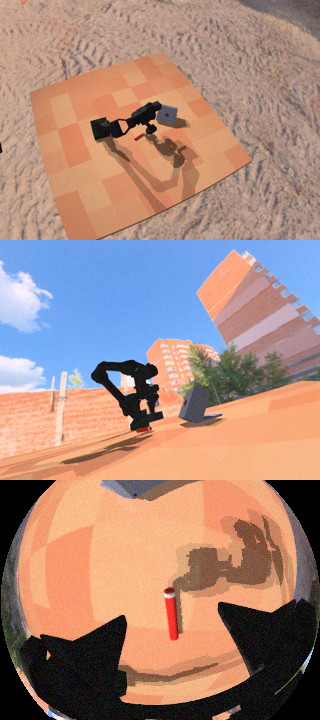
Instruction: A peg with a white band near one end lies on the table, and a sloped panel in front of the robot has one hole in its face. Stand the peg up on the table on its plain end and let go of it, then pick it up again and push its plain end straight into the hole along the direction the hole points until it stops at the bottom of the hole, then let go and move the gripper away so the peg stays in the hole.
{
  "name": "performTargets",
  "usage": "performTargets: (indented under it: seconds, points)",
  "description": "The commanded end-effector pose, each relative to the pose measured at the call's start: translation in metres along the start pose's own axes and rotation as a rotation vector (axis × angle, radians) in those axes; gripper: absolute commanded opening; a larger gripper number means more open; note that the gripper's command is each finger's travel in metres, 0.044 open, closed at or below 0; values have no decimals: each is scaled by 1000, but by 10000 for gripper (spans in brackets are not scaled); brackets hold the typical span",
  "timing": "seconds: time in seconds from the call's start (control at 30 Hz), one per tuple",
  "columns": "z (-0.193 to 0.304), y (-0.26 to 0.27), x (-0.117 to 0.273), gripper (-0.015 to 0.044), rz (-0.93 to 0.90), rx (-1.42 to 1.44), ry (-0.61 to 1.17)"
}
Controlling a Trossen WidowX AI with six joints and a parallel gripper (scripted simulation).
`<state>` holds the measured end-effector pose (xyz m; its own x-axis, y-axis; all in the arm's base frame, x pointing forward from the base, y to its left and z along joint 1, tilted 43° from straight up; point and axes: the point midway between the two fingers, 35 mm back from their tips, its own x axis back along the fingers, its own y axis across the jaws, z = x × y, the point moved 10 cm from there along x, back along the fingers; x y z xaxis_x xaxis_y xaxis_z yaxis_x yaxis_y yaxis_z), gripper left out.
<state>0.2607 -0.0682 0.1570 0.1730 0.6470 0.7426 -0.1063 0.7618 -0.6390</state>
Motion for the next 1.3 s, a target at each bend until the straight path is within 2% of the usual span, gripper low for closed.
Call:
performTargets:
  seconds: [0.0, 1.0, 1.27]
  points:
    - [0, 0, -8, 440, 4, 5, 4]
    - [3, 0, -53, 440, 10, 4, 6]
    - [3, 0, -53, 230, 10, 4, 6]
